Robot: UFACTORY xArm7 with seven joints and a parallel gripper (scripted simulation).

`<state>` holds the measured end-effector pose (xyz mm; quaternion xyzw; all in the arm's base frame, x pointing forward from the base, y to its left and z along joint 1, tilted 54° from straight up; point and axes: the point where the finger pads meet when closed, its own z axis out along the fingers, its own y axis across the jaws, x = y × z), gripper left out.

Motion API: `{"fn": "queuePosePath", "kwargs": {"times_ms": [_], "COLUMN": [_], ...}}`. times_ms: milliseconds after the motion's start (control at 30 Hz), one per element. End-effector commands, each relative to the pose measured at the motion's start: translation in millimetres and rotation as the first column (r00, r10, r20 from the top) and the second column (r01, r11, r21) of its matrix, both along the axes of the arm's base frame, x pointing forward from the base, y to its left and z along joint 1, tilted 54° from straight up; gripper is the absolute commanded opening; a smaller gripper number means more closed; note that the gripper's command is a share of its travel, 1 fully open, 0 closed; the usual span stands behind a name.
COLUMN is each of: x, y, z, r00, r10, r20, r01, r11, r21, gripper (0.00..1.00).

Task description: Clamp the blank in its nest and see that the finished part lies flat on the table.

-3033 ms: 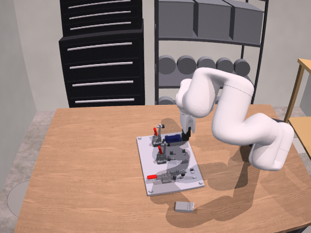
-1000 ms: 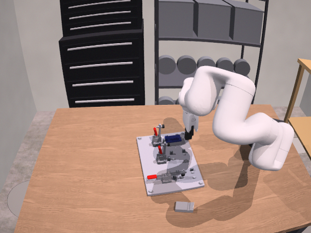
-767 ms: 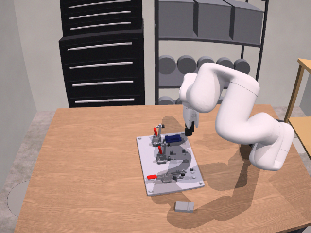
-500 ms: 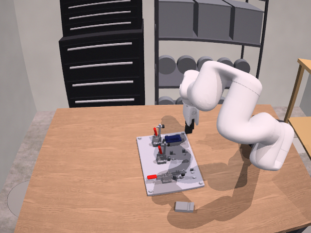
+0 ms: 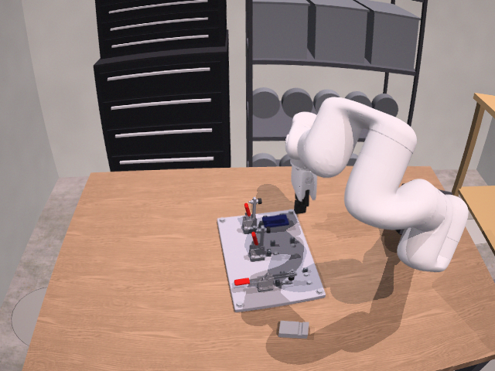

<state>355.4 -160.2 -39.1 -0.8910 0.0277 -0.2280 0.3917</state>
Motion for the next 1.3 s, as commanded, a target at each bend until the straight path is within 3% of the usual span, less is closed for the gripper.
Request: {"fn": "queuePosePath", "kwargs": {"times_ms": [0,400,967,1267], "x": [0.0,2.9,50.1,56.3], "y": [-1.9,-0.7,15.9,18.1], "z": [-0.1,2.9,56.4,63.4], "r00": [1.0,1.0,1.0,1.0], "r10": [-0.003,-0.003,-0.003,-0.003], "r20": [0.0,0.0,0.0,0.0], "r01": [0.003,0.003,0.003,0.003], "r11": [1.0,1.0,1.0,1.0], "r21": [-0.003,-0.003,-0.003,-0.003], "gripper": [0.0,0.0,0.0,0.0]}}
